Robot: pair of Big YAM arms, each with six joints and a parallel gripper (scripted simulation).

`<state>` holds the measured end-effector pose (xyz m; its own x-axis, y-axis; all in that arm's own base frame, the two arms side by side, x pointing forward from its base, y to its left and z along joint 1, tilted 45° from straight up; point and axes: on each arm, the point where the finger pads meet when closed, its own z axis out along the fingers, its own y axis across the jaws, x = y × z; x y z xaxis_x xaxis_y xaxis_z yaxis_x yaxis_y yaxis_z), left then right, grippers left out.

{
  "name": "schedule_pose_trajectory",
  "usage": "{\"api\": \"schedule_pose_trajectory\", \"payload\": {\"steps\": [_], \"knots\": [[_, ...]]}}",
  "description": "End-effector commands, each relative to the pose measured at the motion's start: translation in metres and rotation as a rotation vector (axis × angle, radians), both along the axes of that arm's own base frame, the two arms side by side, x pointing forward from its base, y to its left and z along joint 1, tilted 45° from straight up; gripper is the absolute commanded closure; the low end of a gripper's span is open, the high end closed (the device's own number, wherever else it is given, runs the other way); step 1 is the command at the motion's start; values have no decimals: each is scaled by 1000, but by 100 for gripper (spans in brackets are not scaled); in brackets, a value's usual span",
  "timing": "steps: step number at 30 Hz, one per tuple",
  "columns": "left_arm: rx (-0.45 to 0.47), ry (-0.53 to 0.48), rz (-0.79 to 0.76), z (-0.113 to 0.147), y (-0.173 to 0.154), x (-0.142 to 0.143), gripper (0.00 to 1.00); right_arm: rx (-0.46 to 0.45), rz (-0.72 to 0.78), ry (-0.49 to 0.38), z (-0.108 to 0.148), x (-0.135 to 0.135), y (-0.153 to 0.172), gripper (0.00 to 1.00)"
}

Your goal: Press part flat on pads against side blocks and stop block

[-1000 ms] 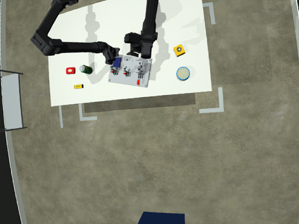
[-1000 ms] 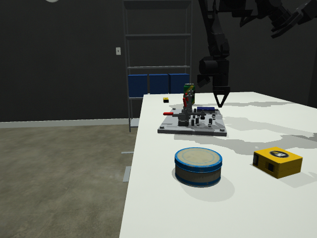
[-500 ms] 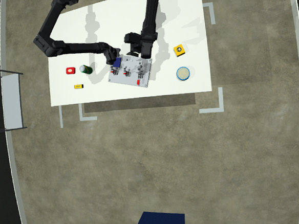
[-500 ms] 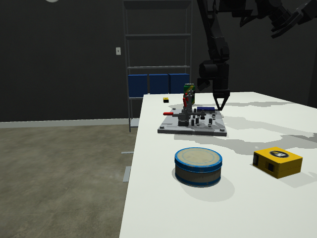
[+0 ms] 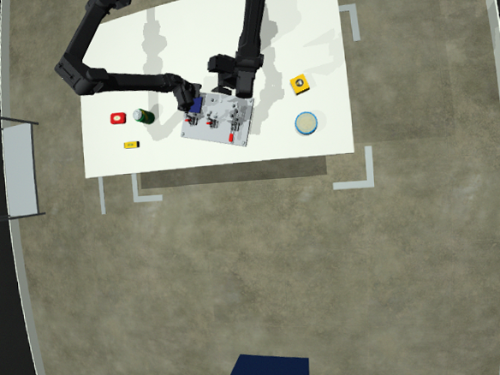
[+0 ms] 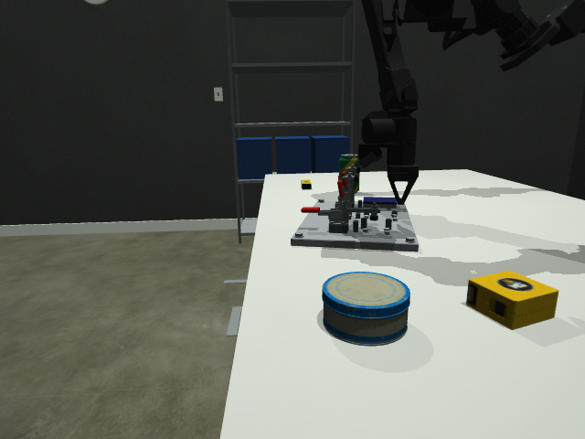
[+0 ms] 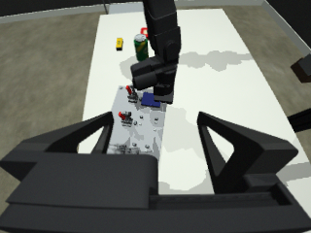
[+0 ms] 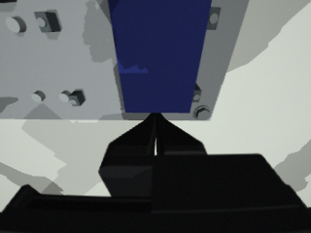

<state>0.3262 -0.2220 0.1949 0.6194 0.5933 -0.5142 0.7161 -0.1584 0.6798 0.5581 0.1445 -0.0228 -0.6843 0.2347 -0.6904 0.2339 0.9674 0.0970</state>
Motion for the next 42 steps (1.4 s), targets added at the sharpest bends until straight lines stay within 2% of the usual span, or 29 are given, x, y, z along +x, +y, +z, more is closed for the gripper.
{"api": "schedule_pose_trajectory", "payload": {"steps": [1, 11, 13, 14, 19, 29, 33, 42], "knots": [[-9, -5, 4, 9, -2, 4, 0, 4, -11, -23, 21, 10, -9, 100], [-9, -5, 4, 9, -2, 4, 0, 2, -13, -24, 29, 17, -13, 100], [-9, -5, 4, 9, -2, 4, 0, 14, -21, -27, 11, 7, -3, 100], [-9, -5, 4, 9, -2, 4, 0, 7, -13, -13, -6, -5, 6, 100], [-9, -5, 4, 9, -2, 4, 0, 8, -15, -16, -9, -7, 7, 100], [-9, -5, 4, 9, -2, 4, 0, 11, -15, -23, -1, -3, 10, 100], [-9, -5, 4, 9, -2, 4, 0, 6, -13, -37, 16, 5, 2, 100], [-9, -5, 4, 9, -2, 4, 0, 6, -26, -37, 23, 13, -9, 100]]}}
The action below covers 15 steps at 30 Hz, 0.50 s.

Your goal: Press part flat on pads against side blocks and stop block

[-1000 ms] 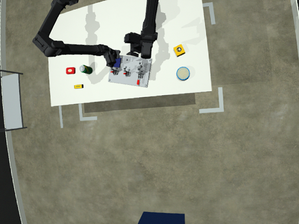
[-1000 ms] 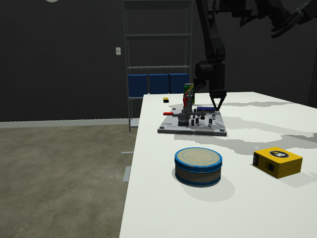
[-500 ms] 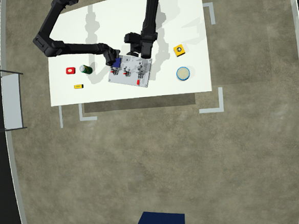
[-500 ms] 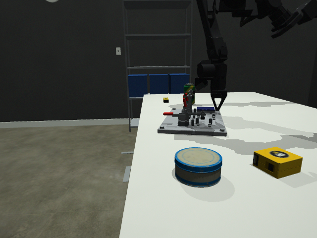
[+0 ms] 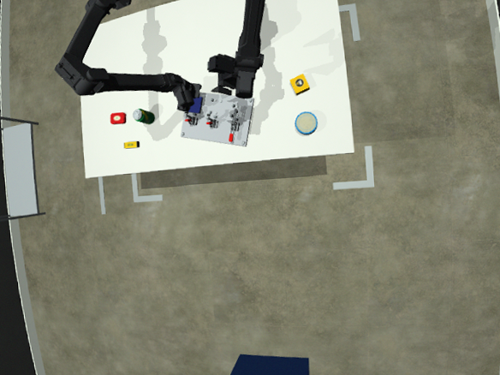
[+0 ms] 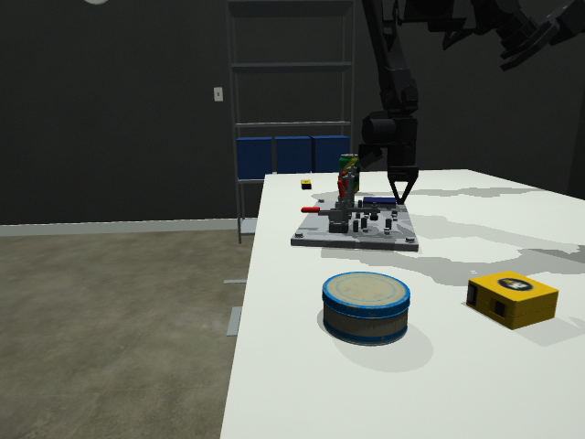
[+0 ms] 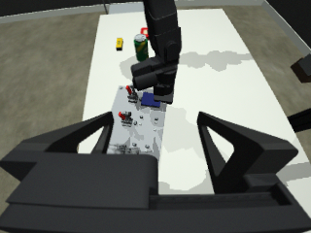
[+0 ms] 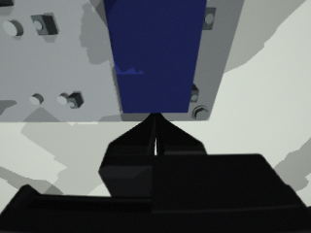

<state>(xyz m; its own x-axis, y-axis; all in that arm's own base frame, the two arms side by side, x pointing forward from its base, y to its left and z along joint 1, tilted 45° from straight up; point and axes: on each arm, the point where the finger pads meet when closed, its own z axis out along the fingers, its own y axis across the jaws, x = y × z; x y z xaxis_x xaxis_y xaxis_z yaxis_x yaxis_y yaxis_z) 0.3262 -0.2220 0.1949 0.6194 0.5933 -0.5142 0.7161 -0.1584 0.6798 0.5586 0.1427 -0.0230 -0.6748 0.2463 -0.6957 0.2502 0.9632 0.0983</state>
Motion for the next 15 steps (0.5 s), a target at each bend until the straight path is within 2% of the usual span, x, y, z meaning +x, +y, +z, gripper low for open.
{"api": "schedule_pose_trajectory", "payload": {"steps": [1, 5, 9, 15], "knots": [[-9, -5, 4, 9, -2, 4, 0, 7, -9, -29, 24, 13, -8, 100], [-9, -5, 4, 9, -2, 4, 0, 6, -9, -30, 28, 17, -10, 100], [-9, -5, 4, 9, -2, 4, 0, 15, -11, -26, -8, -7, 8, 100], [-9, -5, 4, 9, -2, 4, 0, 16, -8, -31, -5, -6, 9, 100]]}}
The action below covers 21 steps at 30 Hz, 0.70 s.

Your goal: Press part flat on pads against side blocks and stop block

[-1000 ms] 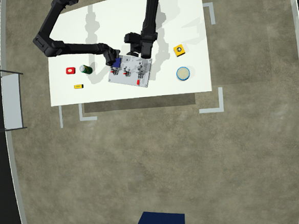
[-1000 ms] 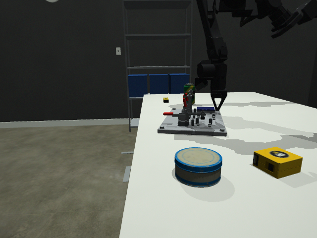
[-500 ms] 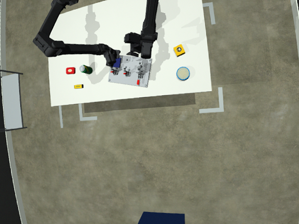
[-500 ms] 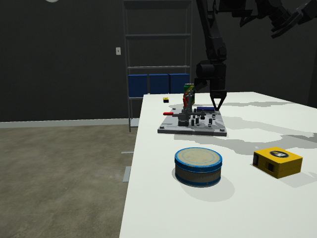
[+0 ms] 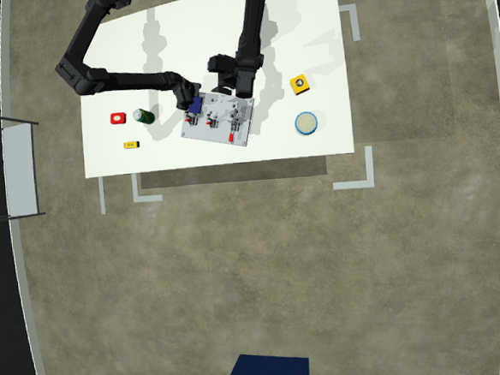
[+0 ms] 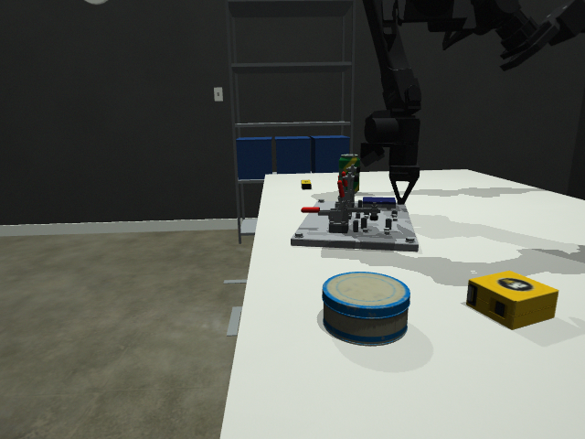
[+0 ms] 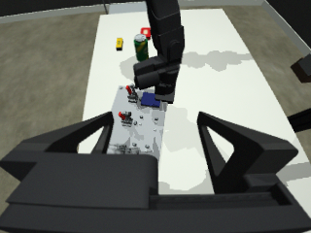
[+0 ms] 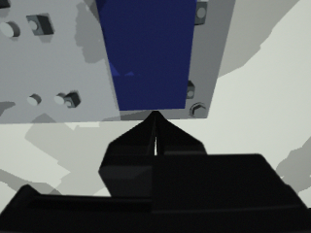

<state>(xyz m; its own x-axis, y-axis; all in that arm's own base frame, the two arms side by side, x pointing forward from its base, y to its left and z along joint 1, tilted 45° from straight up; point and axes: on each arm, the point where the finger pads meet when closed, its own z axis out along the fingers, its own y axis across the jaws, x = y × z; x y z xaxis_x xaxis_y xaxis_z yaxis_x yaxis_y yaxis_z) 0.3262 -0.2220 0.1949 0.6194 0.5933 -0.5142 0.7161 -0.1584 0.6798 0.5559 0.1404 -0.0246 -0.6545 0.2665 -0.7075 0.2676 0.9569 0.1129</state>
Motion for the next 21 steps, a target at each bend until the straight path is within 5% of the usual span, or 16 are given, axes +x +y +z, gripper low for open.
{"api": "schedule_pose_trajectory", "payload": {"steps": [1, 21], "knots": [[-9, -5, 4, 9, -2, 4, 0, 6, 14, -14, -1, -2, 12, 100], [-9, -5, 4, 9, -2, 4, 0, -3, 51, 13, 31, -24, 15, 100]]}}
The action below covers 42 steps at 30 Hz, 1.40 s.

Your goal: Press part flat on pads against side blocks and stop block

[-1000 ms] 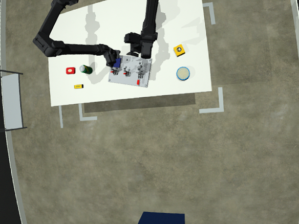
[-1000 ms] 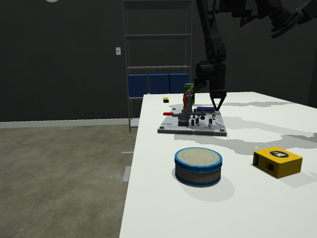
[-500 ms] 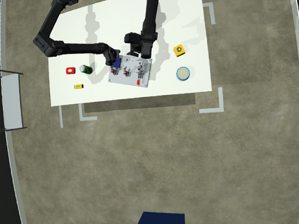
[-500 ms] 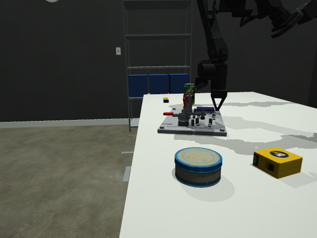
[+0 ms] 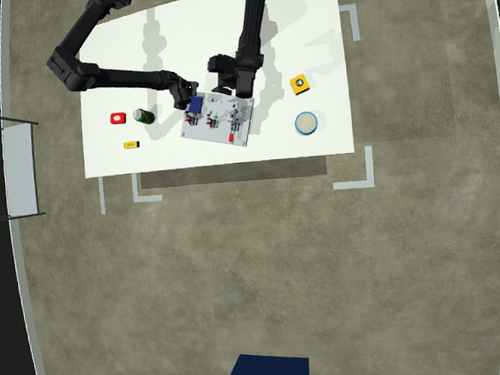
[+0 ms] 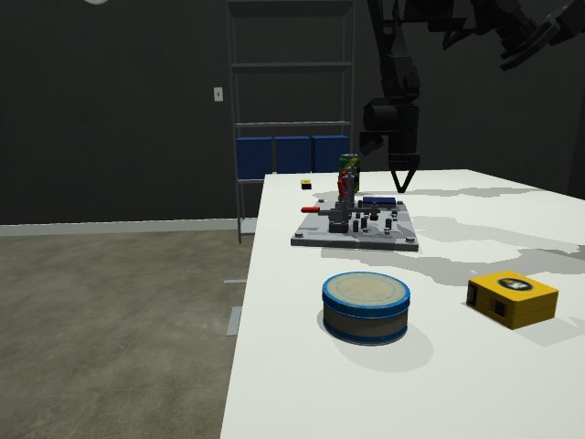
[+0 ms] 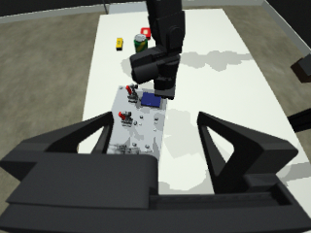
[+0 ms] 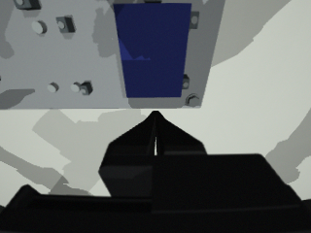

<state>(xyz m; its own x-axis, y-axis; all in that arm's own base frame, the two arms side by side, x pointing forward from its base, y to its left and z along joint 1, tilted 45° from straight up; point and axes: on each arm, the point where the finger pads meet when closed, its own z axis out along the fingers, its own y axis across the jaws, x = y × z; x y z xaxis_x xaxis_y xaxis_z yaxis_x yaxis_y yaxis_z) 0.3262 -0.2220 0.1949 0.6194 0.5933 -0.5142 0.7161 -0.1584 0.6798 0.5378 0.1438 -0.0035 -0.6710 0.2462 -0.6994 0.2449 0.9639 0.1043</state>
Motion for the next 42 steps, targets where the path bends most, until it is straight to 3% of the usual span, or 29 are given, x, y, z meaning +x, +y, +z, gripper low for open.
{"api": "schedule_pose_trajectory", "payload": {"steps": [1, 9, 18, 42], "knots": [[-9, -5, 4, 9, -2, 4, 0, 3, 26, -2, 11, -6, 12, 100], [-9, -5, 4, 9, -2, 4, 0, -1, 19, 16, -10, -8, 11, 100], [-9, -5, 4, 9, -2, 4, 0, -7, 4, 10, -28, 18, -5, 100], [-9, -5, 4, 9, -2, 4, 0, 0, 3, -8, 0, 28, -7, 100]]}}
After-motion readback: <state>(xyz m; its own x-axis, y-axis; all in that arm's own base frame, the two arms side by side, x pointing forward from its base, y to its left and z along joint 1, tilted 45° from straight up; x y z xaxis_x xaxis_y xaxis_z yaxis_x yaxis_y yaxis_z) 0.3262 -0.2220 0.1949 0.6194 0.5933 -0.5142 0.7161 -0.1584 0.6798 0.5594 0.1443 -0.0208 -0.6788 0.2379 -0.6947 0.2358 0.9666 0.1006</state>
